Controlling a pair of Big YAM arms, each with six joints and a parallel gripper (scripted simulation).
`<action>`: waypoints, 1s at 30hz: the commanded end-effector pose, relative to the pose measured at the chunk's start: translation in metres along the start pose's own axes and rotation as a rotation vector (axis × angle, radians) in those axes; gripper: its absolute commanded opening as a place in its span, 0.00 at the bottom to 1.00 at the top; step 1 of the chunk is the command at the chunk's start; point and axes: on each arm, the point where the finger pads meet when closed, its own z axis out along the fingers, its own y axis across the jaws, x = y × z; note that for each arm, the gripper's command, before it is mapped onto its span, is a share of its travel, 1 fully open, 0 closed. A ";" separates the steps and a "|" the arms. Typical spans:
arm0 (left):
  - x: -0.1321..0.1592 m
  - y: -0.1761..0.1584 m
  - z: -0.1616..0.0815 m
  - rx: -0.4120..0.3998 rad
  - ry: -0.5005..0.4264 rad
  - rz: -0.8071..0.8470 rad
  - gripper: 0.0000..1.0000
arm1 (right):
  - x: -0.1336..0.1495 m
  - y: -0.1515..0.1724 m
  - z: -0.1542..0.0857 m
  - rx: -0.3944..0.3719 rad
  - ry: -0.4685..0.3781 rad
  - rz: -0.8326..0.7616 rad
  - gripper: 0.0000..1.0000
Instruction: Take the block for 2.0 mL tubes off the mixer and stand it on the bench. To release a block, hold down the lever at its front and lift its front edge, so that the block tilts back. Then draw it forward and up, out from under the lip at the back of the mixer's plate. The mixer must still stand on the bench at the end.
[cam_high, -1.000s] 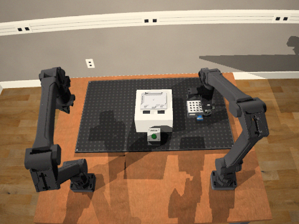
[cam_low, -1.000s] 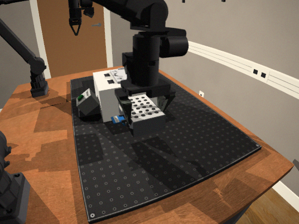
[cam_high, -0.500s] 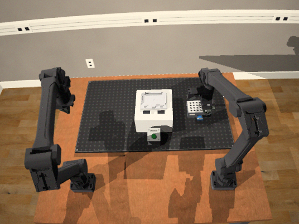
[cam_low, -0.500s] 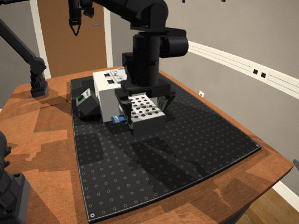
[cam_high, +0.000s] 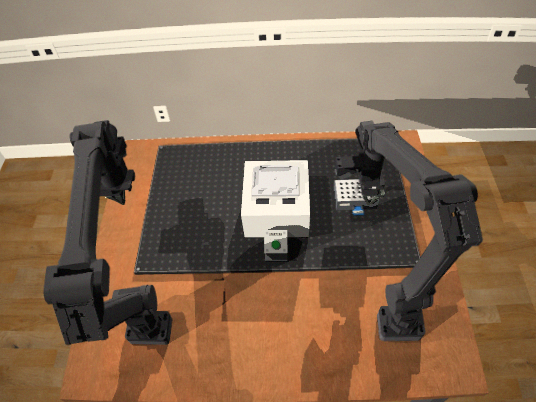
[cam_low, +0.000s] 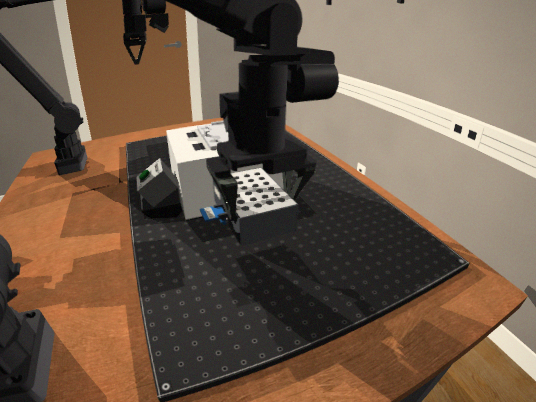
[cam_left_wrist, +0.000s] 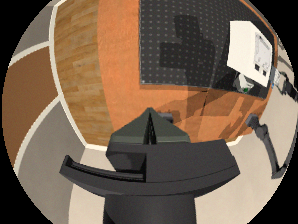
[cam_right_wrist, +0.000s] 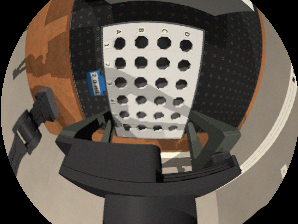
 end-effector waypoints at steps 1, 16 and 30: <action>-0.012 0.000 -0.025 -0.009 -0.068 -0.001 0.00 | -0.007 -0.033 -0.052 0.125 -0.023 -0.009 0.00; -0.008 -0.001 -0.018 -0.007 -0.051 0.000 0.00 | -0.005 -0.020 -0.032 0.099 -0.019 -0.007 0.00; 0.000 -0.002 -0.002 -0.001 -0.009 0.001 0.00 | -0.004 -0.021 -0.039 0.093 -0.017 -0.004 0.00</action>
